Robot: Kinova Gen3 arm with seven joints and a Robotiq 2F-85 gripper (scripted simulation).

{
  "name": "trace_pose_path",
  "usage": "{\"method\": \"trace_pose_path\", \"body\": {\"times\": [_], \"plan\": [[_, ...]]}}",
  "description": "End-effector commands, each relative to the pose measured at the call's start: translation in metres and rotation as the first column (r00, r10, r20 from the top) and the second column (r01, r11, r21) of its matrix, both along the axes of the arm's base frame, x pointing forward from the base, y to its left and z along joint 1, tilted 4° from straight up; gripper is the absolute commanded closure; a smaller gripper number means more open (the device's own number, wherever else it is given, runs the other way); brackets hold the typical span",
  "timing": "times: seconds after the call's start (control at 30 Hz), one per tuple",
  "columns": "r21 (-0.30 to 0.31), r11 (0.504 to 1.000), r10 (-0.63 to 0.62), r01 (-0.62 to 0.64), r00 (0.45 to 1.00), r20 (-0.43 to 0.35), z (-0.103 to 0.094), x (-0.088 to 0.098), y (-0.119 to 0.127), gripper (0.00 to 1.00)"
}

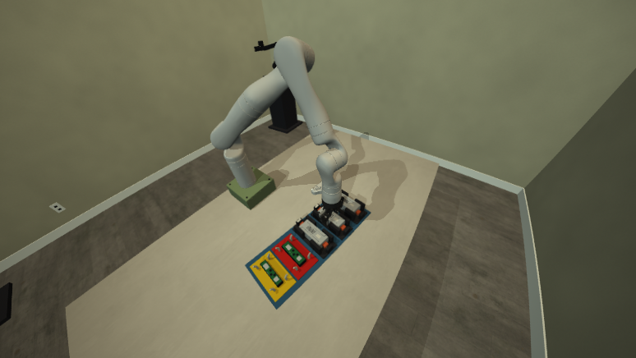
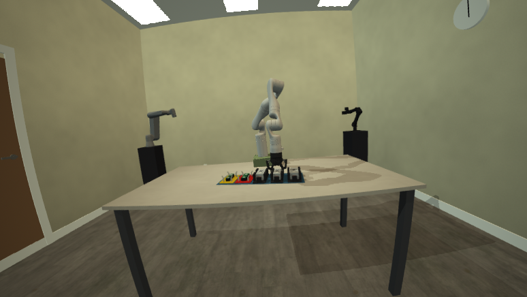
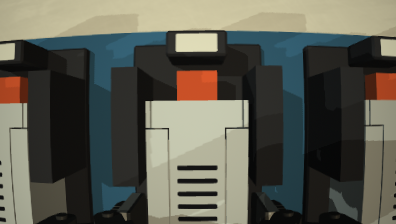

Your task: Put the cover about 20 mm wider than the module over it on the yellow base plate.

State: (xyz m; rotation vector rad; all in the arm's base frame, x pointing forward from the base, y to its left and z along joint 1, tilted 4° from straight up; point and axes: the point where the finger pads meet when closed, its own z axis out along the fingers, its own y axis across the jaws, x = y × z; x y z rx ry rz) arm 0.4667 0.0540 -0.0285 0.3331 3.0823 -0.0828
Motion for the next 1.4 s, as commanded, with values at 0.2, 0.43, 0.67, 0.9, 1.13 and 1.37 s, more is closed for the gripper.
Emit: {"method": "trace_pose_path", "body": {"times": [0.2,0.43,0.67,0.9,1.13,1.37], "plan": [[0.001,1.000,0.000,0.000,1.000,0.002,0.0007,0.0006,0.0002,0.30],[0.001,1.000,0.000,0.000,1.000,0.002,0.0007,0.0006,0.0002,0.30],[0.001,1.000,0.000,0.000,1.000,0.002,0.0007,0.0006,0.0002,1.00],[0.001,1.000,0.000,0.000,1.000,0.002,0.0007,0.0006,0.0002,1.00],[0.001,1.000,0.000,0.000,1.000,0.002,0.0008,0.0007,0.0002,1.00],[0.001,1.000,0.000,0.000,1.000,0.002,0.0008,0.0007,0.0002,1.00]]}}
